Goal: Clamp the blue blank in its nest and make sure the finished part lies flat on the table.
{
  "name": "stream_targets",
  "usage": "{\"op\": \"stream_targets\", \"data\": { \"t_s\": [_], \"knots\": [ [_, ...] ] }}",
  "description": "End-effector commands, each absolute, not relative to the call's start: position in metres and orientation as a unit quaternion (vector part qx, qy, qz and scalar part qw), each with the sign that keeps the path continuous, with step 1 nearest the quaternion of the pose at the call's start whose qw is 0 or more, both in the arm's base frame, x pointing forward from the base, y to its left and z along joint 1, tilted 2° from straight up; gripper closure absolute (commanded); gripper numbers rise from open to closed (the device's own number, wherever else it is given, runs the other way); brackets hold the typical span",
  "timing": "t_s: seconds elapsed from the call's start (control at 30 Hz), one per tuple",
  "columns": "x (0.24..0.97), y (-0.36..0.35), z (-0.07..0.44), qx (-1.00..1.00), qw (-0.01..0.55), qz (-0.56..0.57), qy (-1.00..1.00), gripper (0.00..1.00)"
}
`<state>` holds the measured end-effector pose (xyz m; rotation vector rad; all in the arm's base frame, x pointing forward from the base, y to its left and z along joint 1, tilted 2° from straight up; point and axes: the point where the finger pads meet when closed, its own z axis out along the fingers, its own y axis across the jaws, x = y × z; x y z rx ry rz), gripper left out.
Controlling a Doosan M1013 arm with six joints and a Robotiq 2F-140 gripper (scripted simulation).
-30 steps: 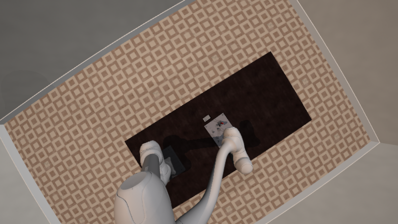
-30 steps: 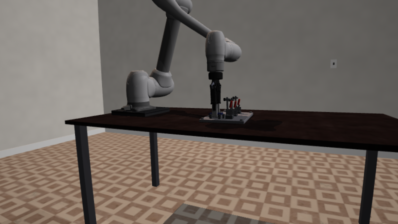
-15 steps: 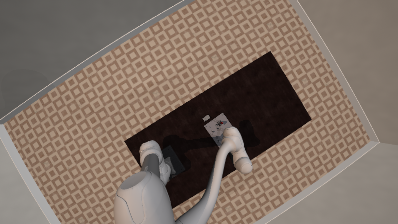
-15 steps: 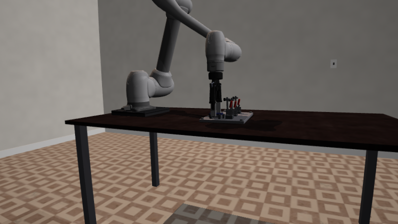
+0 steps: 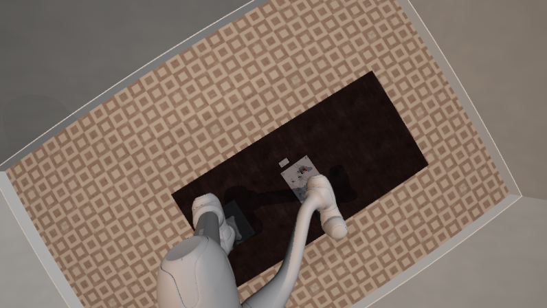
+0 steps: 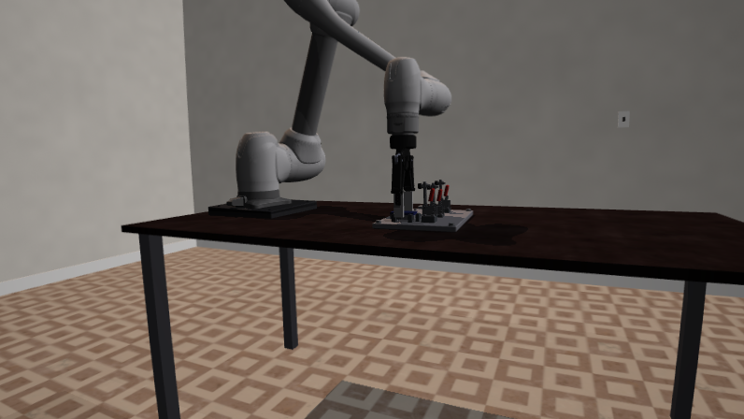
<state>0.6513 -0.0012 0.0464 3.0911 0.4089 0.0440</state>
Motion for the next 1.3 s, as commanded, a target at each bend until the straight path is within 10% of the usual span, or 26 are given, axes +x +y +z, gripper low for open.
{"op": "stream_targets", "data": {
  "t_s": [0.0,1.27],
  "knots": [
    [0.651,-0.001,0.046,0.991,0.012,0.014,0.131,0.42],
    [0.651,-0.001,0.065,0.991,0.012,0.014,0.131,0.42]
  ]
}}
